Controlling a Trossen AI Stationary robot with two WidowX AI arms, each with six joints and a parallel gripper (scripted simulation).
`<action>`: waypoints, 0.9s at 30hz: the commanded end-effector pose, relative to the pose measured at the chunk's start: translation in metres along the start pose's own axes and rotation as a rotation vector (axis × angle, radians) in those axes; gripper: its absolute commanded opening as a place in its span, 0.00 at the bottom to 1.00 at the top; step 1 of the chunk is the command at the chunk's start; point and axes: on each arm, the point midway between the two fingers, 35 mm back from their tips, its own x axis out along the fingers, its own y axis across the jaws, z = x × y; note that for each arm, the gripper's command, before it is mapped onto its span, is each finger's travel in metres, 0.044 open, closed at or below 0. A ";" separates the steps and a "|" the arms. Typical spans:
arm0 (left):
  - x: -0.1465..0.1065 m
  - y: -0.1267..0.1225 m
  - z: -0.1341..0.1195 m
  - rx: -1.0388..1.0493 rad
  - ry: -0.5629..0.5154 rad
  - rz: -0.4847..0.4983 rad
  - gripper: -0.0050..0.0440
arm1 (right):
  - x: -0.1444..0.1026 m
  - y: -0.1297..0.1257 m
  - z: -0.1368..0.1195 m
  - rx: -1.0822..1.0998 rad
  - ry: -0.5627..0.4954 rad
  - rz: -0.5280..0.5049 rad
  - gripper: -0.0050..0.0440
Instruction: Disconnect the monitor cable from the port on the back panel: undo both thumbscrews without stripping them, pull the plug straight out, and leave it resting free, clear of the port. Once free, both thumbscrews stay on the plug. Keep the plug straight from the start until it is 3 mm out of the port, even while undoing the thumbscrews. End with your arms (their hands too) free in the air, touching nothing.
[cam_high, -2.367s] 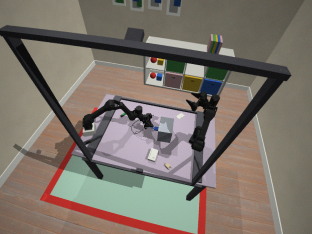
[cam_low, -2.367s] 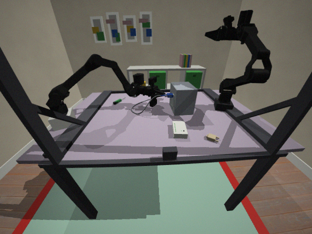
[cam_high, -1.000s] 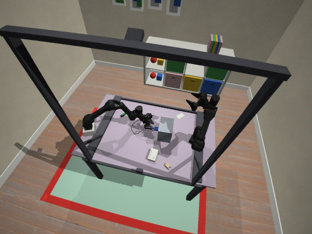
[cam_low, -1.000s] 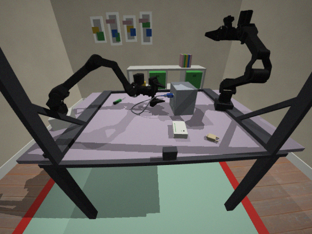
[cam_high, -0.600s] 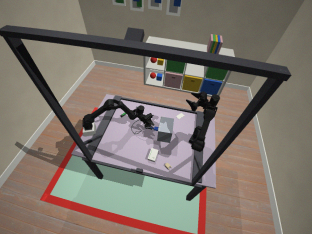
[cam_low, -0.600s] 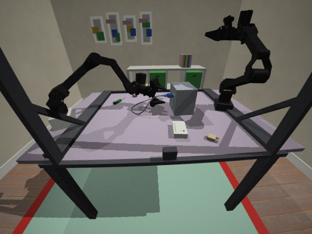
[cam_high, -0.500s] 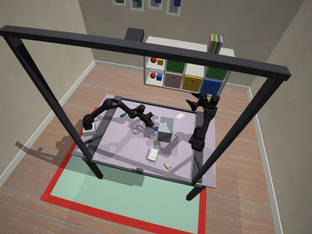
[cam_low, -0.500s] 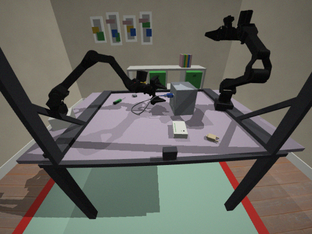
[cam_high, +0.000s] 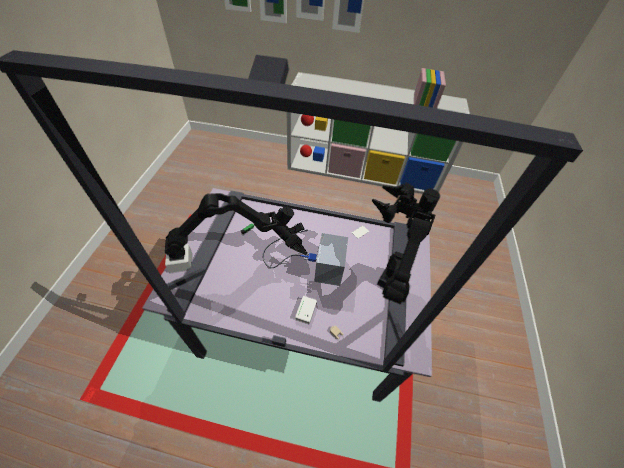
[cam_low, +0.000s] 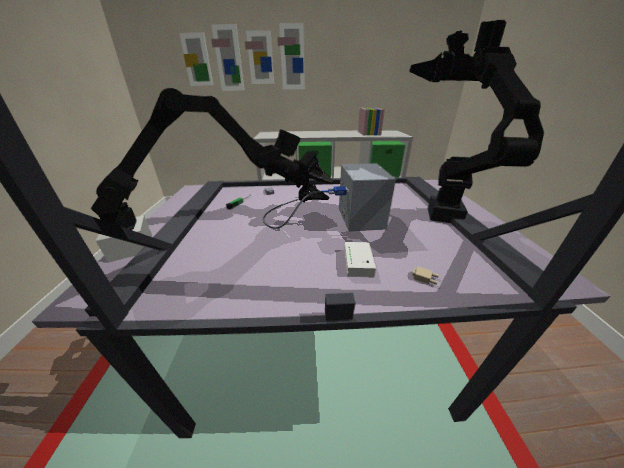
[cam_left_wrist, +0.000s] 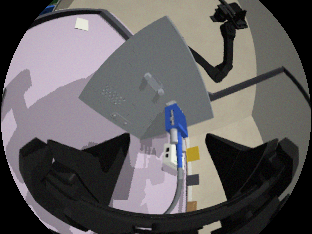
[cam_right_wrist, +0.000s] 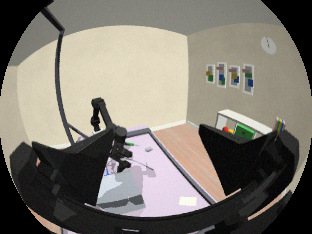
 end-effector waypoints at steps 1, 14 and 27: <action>-0.005 -0.016 0.011 0.044 -0.018 -0.006 0.80 | 0.000 0.001 0.003 -0.006 -0.001 0.001 1.00; -0.005 -0.016 0.011 0.044 -0.018 -0.006 0.27 | 0.000 0.001 0.003 -0.006 -0.001 0.001 1.00; -0.005 -0.016 0.011 0.044 -0.018 -0.006 0.10 | 0.000 0.001 0.003 -0.006 -0.001 0.001 1.00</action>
